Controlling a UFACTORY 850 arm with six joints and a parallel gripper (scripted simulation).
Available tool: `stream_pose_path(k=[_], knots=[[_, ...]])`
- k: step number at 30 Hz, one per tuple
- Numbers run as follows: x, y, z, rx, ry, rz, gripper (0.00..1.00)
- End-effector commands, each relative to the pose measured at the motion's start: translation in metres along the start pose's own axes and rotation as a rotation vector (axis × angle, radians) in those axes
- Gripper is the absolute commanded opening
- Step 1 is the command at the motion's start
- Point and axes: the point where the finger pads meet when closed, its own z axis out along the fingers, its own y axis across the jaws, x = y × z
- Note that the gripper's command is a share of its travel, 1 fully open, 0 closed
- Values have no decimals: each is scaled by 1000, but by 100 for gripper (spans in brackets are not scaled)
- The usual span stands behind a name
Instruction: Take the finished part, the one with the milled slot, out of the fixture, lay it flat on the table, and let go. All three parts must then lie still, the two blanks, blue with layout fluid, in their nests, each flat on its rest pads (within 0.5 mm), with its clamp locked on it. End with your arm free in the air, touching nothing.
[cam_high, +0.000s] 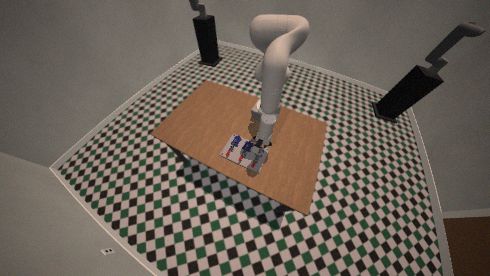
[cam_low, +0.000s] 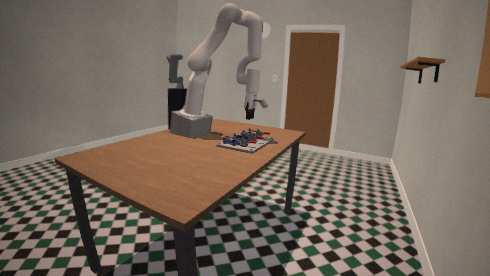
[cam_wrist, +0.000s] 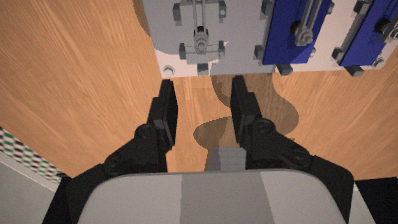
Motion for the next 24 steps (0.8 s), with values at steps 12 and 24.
stream_pose_path(k=[12,24], knots=[[10,0,0,-1,28,0,47],[26,0,-1,-1,28,0,47]])
